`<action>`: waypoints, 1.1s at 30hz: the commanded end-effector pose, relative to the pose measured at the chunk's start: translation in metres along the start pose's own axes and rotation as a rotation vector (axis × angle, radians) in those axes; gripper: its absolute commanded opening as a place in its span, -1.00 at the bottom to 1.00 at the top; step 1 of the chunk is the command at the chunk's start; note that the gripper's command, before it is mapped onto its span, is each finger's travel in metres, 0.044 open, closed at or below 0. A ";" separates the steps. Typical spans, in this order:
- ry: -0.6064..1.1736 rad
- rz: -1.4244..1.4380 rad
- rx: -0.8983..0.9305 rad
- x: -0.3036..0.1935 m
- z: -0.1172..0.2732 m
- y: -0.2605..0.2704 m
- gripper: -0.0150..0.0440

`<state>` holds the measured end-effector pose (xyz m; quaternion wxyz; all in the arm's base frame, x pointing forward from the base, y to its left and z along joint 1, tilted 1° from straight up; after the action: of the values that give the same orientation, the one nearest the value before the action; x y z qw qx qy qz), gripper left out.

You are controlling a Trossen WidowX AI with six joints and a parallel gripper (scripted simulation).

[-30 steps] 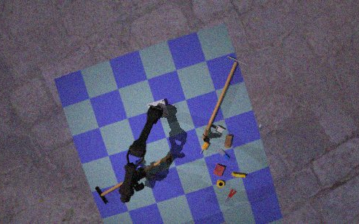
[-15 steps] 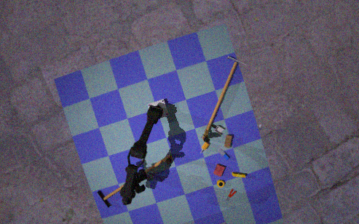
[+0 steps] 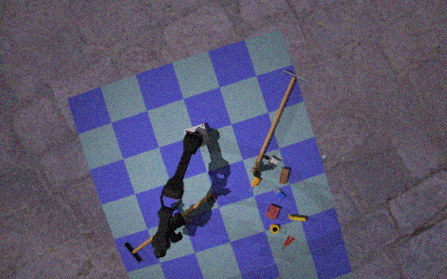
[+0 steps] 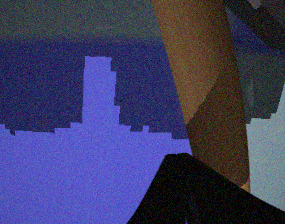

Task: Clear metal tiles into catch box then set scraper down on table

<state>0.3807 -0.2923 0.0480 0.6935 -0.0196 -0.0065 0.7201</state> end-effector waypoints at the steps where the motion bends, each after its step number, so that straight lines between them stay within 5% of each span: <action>1: -0.011 0.002 0.006 0.004 -0.005 -0.005 -0.49; 21: -0.012 0.002 0.004 0.009 -0.007 -0.024 -0.49; 33: 0.018 0.000 -0.026 0.003 0.039 -0.021 -0.49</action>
<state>0.4002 -0.2873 0.0724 0.6943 -0.0257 -0.0082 0.7192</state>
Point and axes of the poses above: the point midway between the two fingers, 35 mm back from their tips, its own z axis back along the fingers, its own y axis across the jaws, x = y × z, the point moved 2 cm from there along z, back along the fingers, and after that the axes turned 1 degree about -z, right-handed, at the moved point
